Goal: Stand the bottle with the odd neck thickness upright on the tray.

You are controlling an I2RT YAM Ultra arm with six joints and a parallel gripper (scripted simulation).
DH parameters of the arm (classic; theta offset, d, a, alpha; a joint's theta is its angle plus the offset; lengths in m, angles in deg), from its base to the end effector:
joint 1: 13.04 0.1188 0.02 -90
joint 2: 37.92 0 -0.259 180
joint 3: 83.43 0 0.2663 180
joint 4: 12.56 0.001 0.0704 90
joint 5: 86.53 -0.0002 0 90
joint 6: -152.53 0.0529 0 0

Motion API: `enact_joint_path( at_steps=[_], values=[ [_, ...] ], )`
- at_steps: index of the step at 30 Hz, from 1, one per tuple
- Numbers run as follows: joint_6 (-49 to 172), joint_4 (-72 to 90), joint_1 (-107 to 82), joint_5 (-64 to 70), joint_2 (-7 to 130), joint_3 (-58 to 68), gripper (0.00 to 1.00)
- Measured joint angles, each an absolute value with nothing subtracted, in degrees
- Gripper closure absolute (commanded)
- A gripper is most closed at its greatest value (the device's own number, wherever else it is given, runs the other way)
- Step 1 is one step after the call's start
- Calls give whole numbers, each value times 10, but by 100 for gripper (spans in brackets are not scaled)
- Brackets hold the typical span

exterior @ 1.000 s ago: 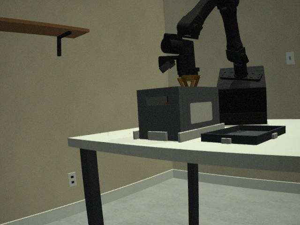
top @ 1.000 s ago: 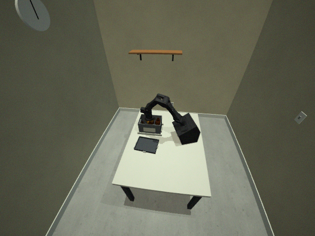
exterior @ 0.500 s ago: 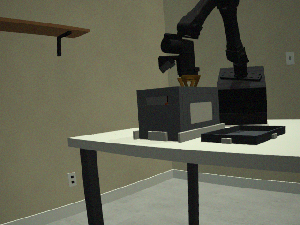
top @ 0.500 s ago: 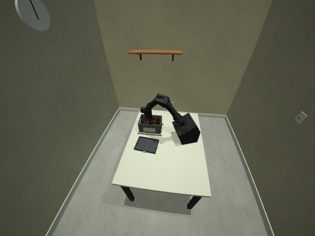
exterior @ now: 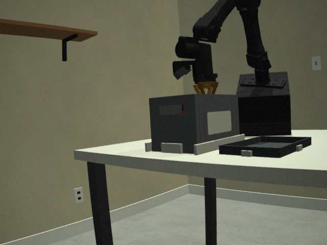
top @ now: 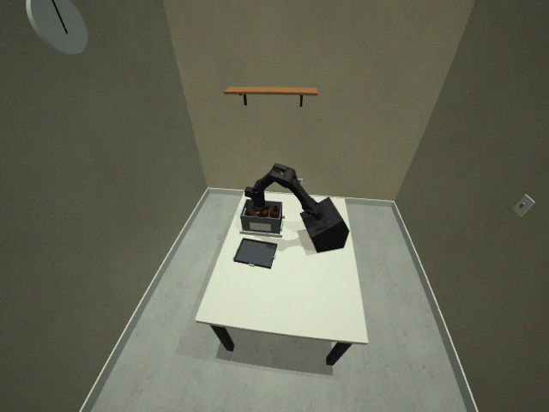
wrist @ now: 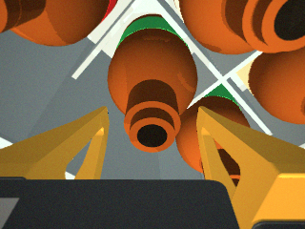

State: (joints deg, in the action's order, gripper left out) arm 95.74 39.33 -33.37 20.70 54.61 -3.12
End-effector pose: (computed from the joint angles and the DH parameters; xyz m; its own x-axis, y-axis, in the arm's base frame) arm 0.3287 -0.1040 0.2123 -0.5905 0.7767 -0.2194 0.6382 0.6157 0.4621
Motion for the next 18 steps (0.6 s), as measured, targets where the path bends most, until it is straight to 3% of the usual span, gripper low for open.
enact_joint_path(
  at_steps=[18],
  values=[
    [954, 411, -337, 207, 542, -31, 39]
  ],
)
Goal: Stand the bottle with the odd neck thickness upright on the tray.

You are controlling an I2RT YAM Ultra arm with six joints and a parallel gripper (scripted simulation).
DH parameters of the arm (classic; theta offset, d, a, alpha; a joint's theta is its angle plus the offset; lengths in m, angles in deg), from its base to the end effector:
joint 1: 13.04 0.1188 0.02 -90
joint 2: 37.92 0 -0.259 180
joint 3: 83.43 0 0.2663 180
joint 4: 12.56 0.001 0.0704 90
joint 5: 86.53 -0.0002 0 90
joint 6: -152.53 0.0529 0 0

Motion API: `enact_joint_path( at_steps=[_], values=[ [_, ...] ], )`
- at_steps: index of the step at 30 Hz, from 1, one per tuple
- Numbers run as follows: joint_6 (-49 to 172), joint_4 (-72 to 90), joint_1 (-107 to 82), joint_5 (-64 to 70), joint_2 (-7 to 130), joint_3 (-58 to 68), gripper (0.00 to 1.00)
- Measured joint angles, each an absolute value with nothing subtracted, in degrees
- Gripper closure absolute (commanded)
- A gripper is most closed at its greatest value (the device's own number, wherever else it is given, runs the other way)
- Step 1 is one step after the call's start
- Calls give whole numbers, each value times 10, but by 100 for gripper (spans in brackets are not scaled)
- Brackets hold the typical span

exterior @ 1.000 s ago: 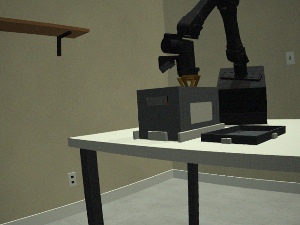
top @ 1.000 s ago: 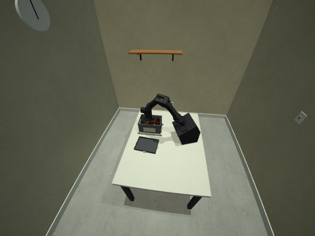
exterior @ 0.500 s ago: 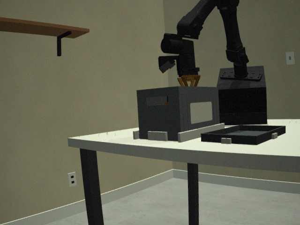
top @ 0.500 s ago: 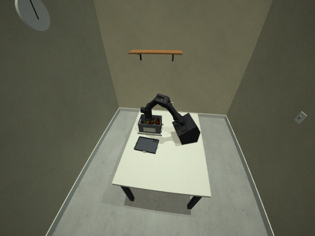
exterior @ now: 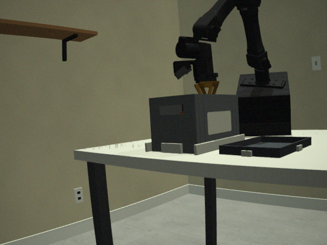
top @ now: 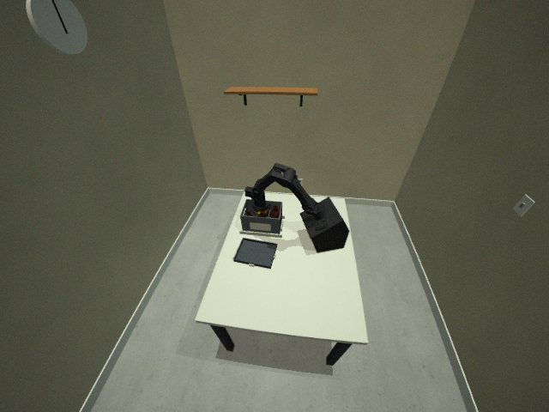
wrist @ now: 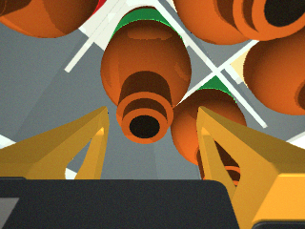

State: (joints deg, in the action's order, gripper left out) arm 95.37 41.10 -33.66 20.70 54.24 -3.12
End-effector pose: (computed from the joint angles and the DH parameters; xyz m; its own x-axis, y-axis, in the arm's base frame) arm 0.3244 -0.1043 0.2128 -0.5955 0.7775 -0.2021 0.6479 0.6136 0.4513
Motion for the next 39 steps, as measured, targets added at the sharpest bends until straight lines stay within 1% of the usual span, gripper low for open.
enact_joint_path(
  at_steps=[23, 39],
  values=[
    [922, 535, -374, 222, 479, 35, 39],
    [912, 569, -380, 224, 477, 46, 39]
  ],
)
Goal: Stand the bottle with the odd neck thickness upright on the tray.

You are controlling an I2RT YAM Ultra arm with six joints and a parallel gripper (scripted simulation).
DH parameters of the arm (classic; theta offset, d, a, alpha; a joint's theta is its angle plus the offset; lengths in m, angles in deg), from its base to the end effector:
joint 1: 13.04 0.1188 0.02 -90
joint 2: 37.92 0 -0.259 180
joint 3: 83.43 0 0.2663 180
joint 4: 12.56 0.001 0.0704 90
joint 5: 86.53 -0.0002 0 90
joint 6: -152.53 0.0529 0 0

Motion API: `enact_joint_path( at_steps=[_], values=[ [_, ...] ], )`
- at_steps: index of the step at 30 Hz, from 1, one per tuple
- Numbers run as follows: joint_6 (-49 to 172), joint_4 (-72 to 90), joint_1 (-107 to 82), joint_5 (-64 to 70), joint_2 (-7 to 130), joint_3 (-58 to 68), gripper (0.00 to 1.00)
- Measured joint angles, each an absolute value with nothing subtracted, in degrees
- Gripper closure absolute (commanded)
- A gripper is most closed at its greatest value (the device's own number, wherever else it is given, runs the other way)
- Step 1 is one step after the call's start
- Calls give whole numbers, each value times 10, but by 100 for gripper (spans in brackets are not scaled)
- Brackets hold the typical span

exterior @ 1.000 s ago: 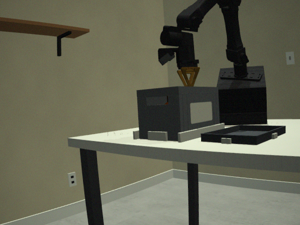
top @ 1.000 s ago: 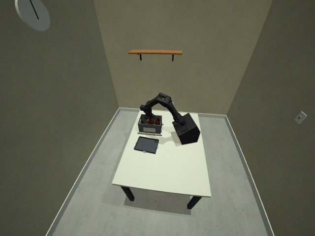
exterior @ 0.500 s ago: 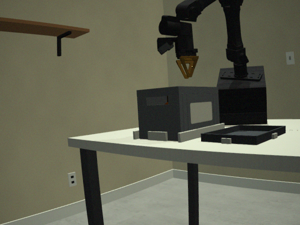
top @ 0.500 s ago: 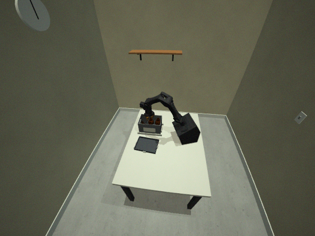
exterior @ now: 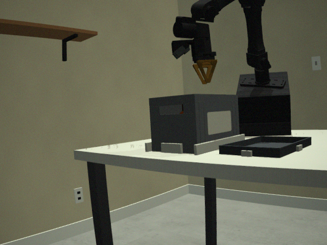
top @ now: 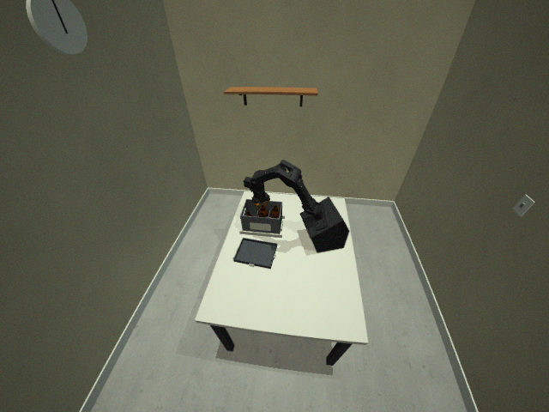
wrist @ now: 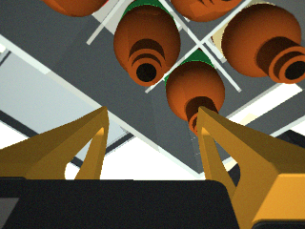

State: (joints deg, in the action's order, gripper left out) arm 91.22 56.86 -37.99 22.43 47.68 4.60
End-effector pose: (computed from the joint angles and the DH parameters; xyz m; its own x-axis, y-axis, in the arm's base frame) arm 0.2915 -0.1156 0.2774 -0.5958 0.7780 -0.1993 0.6496 0.6128 0.4500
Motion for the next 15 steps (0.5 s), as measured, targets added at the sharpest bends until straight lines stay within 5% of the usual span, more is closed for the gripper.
enact_joint_path(
  at_steps=[5, 6, 15],
  values=[
    [912, 570, -380, 225, 477, 46, 39],
    [912, 570, -380, 225, 477, 46, 100],
    [912, 570, -380, 225, 477, 46, 100]
  ],
)
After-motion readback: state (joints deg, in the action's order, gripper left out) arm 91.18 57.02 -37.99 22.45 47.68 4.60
